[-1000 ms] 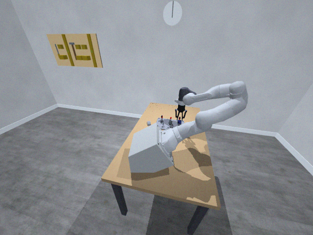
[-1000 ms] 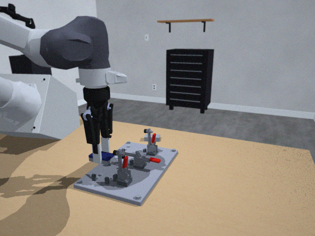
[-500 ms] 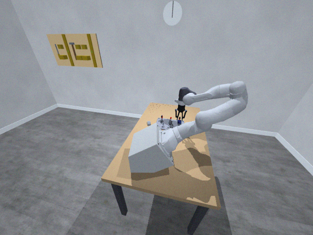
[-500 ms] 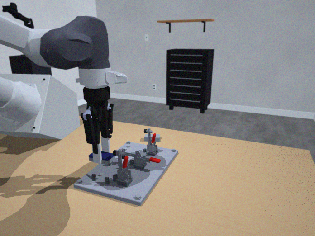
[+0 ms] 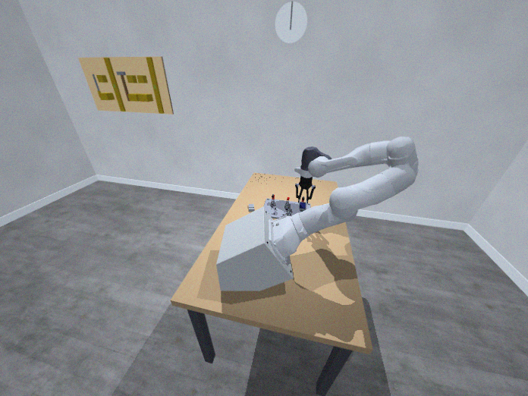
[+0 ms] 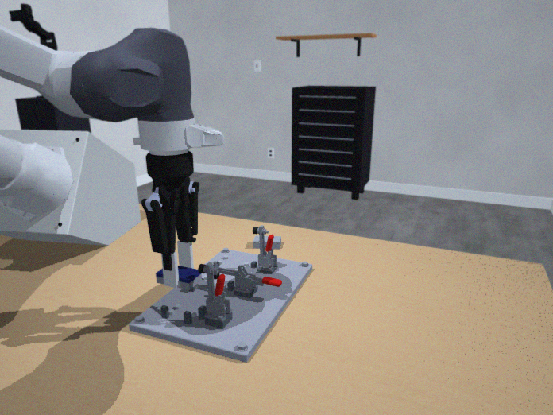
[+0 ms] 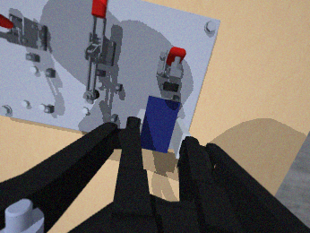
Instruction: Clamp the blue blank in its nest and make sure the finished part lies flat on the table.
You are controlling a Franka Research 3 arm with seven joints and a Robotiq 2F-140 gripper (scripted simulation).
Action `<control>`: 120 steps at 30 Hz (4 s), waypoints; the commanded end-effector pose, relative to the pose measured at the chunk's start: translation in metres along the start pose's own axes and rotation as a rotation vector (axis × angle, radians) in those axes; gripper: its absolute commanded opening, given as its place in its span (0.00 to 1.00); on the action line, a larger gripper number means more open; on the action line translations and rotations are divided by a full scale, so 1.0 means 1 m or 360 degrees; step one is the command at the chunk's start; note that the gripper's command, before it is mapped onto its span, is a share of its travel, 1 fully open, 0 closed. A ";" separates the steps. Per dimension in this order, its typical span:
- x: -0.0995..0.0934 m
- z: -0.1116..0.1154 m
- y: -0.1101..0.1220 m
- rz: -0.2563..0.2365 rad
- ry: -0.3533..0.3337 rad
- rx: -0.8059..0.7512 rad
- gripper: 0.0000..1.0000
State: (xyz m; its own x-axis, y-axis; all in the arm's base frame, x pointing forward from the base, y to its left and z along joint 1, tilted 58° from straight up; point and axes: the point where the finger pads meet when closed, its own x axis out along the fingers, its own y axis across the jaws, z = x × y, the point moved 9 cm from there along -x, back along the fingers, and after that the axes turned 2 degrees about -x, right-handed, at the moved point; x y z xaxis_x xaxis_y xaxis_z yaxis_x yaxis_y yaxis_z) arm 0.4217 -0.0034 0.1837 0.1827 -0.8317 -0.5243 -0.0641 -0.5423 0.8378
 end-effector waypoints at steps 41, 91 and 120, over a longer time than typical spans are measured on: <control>-0.004 -0.001 -0.005 -0.0009 0.0005 0.0008 0.00; 0.026 -0.004 -0.004 -0.0009 0.0005 0.0000 0.00; 0.026 -0.004 -0.004 -0.0009 0.0005 0.0001 0.00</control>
State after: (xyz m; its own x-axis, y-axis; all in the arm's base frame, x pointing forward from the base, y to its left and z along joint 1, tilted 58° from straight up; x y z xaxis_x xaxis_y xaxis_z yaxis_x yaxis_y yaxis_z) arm 0.4291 -0.0232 0.1672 0.1815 -0.8300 -0.5275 -0.0593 -0.5446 0.8366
